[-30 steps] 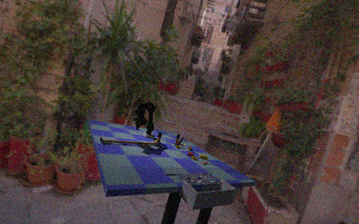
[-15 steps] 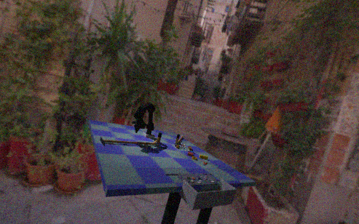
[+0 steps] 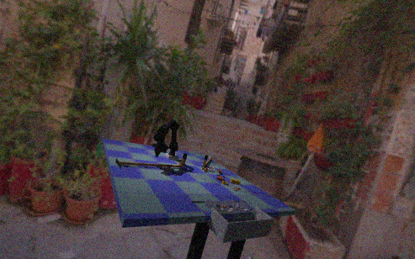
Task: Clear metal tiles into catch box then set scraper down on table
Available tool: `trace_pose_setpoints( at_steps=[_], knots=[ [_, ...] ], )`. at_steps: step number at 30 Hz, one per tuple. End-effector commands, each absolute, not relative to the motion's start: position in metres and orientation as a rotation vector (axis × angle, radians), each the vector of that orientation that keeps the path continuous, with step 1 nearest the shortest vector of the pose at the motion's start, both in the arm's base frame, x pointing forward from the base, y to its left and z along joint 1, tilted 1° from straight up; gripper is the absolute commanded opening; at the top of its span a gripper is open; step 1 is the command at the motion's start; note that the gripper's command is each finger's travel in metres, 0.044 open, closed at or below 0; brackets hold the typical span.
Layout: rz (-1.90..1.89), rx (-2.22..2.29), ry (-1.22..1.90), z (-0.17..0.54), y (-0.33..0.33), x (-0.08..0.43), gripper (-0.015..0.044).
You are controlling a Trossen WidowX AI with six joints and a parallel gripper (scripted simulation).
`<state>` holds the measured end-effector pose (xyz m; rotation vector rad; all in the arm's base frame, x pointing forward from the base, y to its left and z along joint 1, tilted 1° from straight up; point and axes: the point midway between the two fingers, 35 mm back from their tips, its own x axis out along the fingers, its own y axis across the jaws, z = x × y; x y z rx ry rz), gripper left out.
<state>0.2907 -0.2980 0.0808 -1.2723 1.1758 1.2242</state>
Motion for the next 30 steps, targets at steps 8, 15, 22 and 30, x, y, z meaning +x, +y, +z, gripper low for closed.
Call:
trace_pose_setpoints(
  at_steps=[8, 15, 22, 30],
  knots=[
    [1.230, -1.268, 1.170, 0.055, -0.296, 0.290, 0.0000],
    [1.230, -1.268, 1.170, 0.040, -0.294, 0.289, 0.0000],
    [1.230, -1.268, 1.170, 0.026, -0.292, 0.287, 0.0000],
    [1.230, -1.268, 1.170, 0.018, -0.290, 0.287, 0.0000]
  ],
)
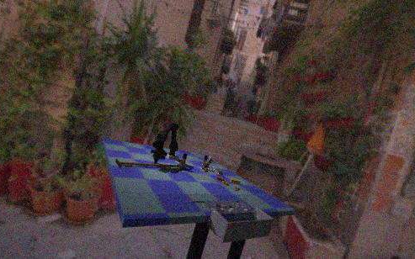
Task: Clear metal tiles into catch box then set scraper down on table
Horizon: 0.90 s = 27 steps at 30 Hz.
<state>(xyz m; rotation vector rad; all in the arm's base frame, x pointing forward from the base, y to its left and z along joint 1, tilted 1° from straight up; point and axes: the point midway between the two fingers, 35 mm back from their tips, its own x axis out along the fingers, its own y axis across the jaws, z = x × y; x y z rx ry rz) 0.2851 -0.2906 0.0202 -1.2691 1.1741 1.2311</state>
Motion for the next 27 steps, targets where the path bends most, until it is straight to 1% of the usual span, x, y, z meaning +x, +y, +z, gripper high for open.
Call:
trace_pose_setpoints(
  at_steps=[1, 27],
  knots=[
    [1.230, -1.268, 1.170, 0.018, -0.290, 0.288, 0.0000],
    [1.228, -1.269, 1.169, 0.021, -0.294, 0.314, 0.0000]
  ],
)
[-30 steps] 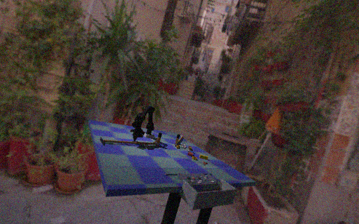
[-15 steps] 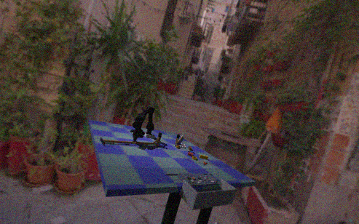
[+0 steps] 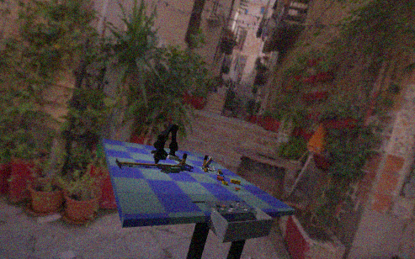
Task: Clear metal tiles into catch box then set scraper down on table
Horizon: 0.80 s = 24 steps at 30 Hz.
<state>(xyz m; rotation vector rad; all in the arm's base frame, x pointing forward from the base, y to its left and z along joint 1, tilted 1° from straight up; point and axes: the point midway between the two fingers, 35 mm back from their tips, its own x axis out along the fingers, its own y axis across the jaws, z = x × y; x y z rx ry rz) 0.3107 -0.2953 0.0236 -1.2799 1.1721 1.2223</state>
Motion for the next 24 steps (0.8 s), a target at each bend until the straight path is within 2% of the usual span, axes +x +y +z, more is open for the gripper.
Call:
trace_pose_setpoints(
  at_steps=[1, 24],
  knots=[
    [1.228, -1.269, 1.169, 0.021, -0.294, 0.315, 0.0000],
    [1.227, -1.270, 1.167, 0.022, -0.295, 0.338, 0.0000]
  ],
)
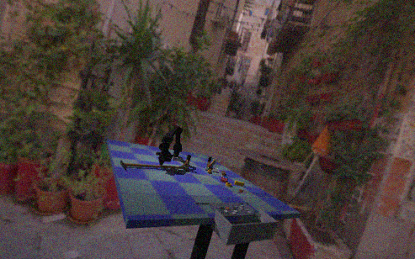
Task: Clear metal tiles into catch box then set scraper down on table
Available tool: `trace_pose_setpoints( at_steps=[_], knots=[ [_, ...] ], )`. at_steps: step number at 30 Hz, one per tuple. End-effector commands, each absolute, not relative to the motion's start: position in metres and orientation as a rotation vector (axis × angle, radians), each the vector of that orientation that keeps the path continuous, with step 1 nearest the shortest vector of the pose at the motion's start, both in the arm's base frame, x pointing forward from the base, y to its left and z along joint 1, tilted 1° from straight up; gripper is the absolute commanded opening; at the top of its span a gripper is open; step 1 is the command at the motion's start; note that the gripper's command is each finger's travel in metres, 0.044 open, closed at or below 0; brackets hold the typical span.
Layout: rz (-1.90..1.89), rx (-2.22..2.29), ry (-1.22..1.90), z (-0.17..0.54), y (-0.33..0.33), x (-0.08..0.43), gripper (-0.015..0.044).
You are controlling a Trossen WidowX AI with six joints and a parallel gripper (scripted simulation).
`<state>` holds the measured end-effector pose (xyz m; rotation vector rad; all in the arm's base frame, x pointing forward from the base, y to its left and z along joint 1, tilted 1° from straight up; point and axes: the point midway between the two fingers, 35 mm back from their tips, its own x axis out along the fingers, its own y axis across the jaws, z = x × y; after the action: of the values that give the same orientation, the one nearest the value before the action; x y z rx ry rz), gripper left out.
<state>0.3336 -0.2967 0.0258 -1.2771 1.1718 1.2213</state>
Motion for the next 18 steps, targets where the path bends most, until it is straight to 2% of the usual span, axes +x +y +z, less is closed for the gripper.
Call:
trace_pose_setpoints(
  at_steps=[1, 18],
  knots=[
    [1.227, -1.270, 1.167, 0.022, -0.295, 0.339, 0.0000],
    [1.226, -1.271, 1.166, 0.023, -0.294, 0.356, 0.0000]
  ],
)
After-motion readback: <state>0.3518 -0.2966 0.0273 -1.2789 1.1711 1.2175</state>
